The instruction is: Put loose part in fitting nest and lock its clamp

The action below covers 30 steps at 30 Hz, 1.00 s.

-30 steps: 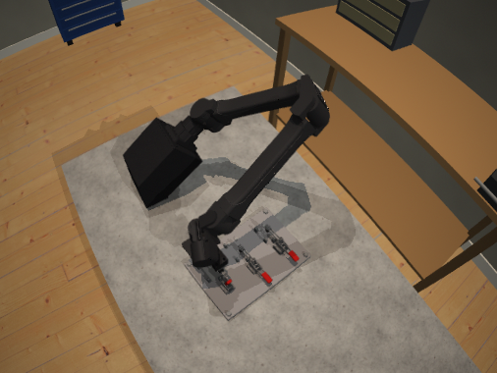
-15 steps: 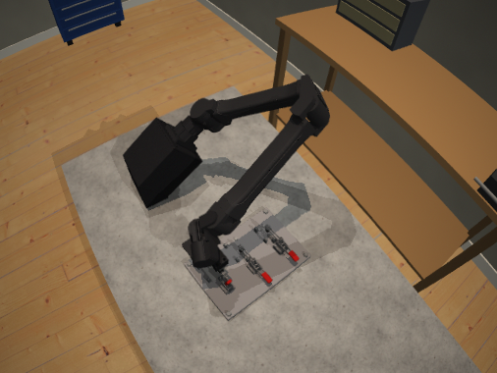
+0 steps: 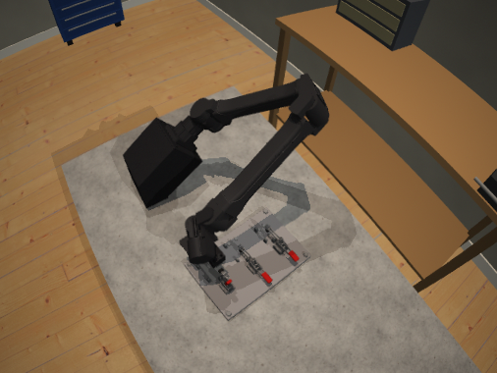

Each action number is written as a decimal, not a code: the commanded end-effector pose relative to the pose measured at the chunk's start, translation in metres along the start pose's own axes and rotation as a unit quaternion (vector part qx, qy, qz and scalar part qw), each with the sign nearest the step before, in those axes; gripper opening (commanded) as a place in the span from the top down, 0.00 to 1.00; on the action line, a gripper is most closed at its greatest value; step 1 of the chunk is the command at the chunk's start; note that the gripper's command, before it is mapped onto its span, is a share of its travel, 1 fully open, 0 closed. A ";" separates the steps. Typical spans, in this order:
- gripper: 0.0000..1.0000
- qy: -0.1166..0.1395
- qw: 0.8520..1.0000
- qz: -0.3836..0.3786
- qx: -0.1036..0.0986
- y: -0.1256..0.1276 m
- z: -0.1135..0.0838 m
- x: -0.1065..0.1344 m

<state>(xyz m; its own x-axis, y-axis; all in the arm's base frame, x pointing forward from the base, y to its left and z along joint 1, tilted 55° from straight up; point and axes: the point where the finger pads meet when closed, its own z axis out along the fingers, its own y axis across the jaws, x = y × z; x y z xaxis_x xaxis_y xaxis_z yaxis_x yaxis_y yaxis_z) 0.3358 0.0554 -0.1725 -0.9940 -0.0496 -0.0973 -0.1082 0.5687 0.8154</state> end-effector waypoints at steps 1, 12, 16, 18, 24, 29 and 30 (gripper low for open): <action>1.00 -0.008 1.000 0.000 0.003 -0.002 -0.012 -0.002; 1.00 -0.014 1.000 -0.009 0.007 -0.006 -0.047 -0.013; 1.00 -0.007 1.000 -0.013 0.006 -0.003 -0.047 -0.012; 1.00 -0.007 1.000 -0.012 0.006 -0.004 -0.048 -0.012; 1.00 -0.009 1.000 -0.014 0.007 -0.004 -0.047 -0.012; 1.00 -0.009 1.000 -0.014 0.007 -0.004 -0.047 -0.012; 1.00 -0.009 1.000 -0.014 0.007 -0.004 -0.047 -0.012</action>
